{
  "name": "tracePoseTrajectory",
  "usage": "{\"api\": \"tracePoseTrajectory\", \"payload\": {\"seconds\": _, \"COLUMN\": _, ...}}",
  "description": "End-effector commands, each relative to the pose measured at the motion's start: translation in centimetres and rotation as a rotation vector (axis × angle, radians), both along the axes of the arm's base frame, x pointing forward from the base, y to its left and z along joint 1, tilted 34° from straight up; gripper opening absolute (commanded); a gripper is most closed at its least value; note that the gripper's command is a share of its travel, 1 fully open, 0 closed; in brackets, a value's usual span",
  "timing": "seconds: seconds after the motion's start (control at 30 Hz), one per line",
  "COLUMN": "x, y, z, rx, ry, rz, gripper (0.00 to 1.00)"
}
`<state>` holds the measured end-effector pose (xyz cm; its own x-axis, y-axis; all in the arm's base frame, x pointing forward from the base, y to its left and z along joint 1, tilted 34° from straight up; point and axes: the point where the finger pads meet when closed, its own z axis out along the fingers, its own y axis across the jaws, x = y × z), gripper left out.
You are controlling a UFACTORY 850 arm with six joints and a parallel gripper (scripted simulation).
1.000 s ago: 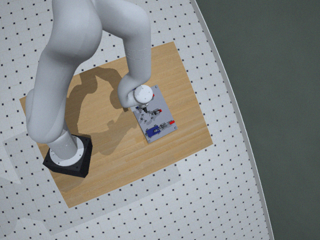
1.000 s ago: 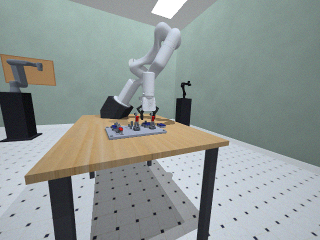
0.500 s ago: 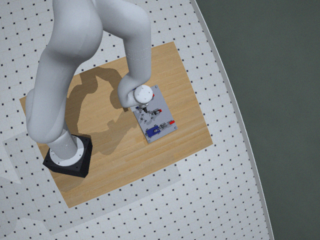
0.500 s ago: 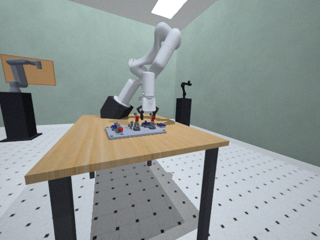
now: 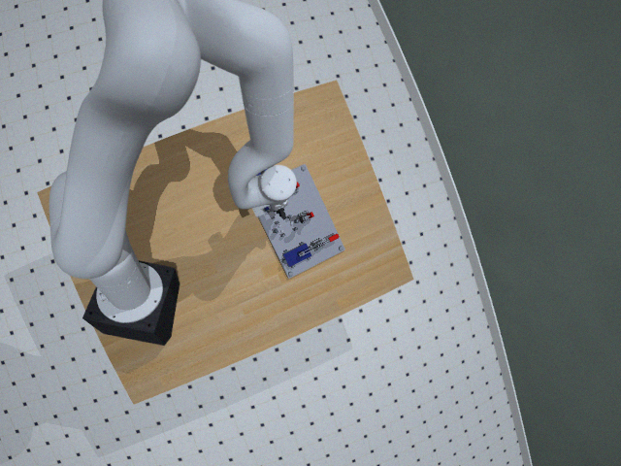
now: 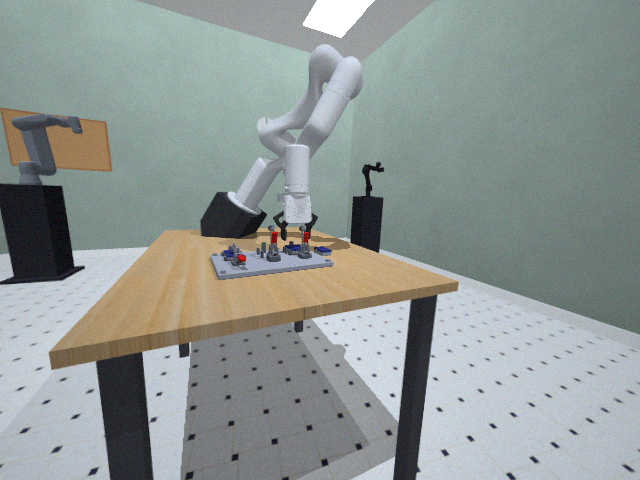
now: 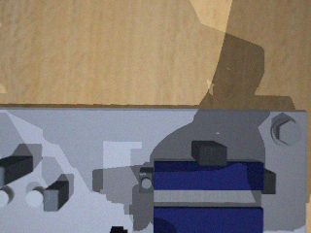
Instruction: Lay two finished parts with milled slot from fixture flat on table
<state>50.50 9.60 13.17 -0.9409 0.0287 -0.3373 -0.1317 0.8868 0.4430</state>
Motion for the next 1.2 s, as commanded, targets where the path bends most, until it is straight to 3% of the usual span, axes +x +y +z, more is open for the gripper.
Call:
{"api": "tracePoseTrajectory", "payload": {"seconds": 0.0, "x": 0.1, "y": 0.1, "z": -0.2, "rx": 0.000, "ry": -0.001, "rz": 0.000, "gripper": 1.00}}
{"api": "tracePoseTrajectory", "payload": {"seconds": 1.17, "x": 1.1, "y": 1.4, "z": -2.6, "rx": 0.000, "ry": -0.001, "rz": 0.000, "gripper": 1.00}}
